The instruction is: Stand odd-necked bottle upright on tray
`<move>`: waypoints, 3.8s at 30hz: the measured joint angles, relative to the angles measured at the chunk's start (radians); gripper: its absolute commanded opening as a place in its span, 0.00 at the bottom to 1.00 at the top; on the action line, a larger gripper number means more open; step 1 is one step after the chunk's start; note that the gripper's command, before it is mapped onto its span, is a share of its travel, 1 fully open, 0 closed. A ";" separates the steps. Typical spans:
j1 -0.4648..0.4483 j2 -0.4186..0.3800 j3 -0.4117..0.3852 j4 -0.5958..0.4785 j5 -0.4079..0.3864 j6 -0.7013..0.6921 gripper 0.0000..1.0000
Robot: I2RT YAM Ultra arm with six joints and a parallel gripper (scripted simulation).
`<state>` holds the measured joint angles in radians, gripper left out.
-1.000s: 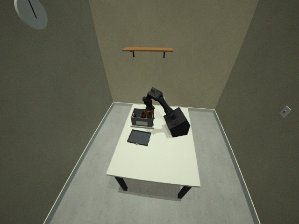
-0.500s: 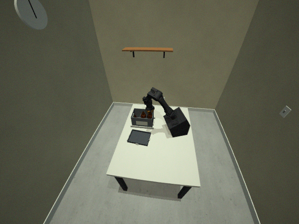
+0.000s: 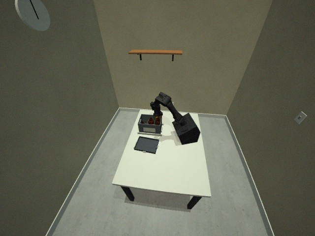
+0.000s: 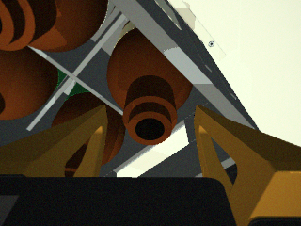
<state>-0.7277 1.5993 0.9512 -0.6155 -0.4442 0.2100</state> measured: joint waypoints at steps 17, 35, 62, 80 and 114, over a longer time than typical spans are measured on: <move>0.000 0.000 0.000 0.000 0.000 0.000 0.61; 0.000 0.000 -0.001 0.006 0.003 0.000 0.00; 0.000 0.000 -0.001 0.006 0.003 0.000 0.00; 0.000 0.000 -0.001 0.006 0.003 0.000 0.00; 0.003 0.003 -0.001 0.009 -0.002 0.000 0.61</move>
<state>-0.7250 1.6020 0.9504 -0.6064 -0.4458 0.2104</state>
